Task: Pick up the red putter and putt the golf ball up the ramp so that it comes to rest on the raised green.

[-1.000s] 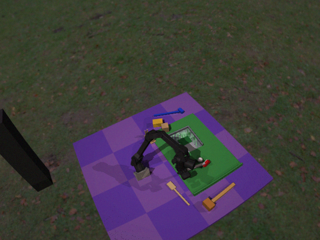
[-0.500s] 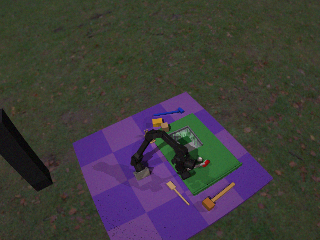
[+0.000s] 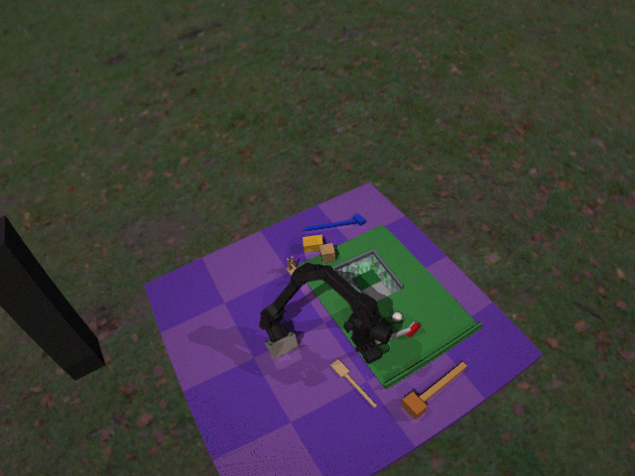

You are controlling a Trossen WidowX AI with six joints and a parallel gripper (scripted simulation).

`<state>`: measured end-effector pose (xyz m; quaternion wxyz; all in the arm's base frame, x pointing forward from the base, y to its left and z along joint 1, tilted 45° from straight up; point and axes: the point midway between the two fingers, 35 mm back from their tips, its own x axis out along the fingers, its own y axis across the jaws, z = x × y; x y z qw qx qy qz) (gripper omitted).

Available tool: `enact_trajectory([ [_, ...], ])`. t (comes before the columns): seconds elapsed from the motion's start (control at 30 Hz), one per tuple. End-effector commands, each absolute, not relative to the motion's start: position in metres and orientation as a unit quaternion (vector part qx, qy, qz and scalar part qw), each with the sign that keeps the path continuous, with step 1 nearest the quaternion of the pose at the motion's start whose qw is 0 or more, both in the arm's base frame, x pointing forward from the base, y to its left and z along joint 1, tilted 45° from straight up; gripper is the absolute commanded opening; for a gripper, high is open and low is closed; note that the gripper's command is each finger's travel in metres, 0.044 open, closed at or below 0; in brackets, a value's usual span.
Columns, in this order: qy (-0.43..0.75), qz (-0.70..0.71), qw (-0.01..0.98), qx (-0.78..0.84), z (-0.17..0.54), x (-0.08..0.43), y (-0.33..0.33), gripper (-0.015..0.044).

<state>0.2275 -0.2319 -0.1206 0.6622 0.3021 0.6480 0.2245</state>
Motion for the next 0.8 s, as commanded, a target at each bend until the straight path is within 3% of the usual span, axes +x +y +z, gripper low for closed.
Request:
enact_trajectory([
  [0.0, 0.648, 0.224, 0.662, 0.302, -0.120, 0.228, -0.232, 0.0000],
  [0.43, 0.646, 0.227, 0.662, 0.306, -0.030, 0.240, -0.136, 0.0000],
  [0.77, 0.646, 0.226, 0.662, 0.306, -0.021, 0.240, -0.143, 0.0000],
])
